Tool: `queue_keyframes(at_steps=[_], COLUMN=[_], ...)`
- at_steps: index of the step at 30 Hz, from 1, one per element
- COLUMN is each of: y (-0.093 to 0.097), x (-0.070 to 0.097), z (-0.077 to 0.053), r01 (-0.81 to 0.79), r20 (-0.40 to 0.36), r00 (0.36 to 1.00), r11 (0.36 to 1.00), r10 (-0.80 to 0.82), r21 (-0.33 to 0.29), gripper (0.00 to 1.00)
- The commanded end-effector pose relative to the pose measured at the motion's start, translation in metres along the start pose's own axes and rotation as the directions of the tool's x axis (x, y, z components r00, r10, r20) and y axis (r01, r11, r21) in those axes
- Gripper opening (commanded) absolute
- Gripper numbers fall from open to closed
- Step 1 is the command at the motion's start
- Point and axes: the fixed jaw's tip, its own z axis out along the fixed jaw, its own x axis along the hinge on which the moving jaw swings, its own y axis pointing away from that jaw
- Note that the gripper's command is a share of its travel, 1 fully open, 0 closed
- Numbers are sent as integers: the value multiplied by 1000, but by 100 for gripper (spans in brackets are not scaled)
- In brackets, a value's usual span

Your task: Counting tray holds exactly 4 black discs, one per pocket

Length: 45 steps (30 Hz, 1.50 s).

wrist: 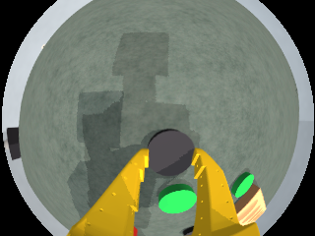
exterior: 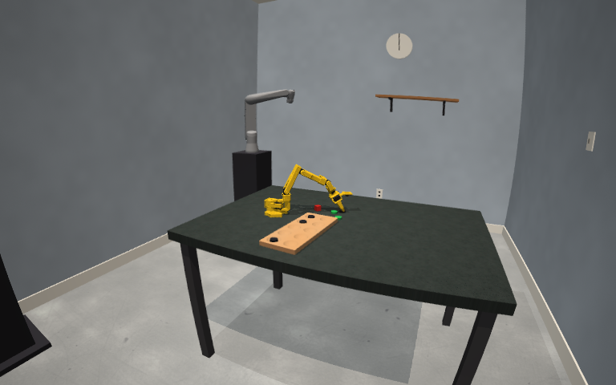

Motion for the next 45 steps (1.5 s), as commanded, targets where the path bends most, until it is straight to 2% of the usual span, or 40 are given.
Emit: queue_keyframes(at_steps=[1, 8, 34, 45], y=[1, 1, 1, -1], x=[-16, -16, -17, -24], z=[-10, -10, -10, -24], r01=[5, 5, 5, 0], r20=[70, 70, 70, 70], r00=[998, 998, 998, 998], r11=[1000, 1000, 1000, 1000], r10=[-5, -5, -5, 0], r21=[-2, -2, -2, 1], gripper=[6, 0, 0, 0])
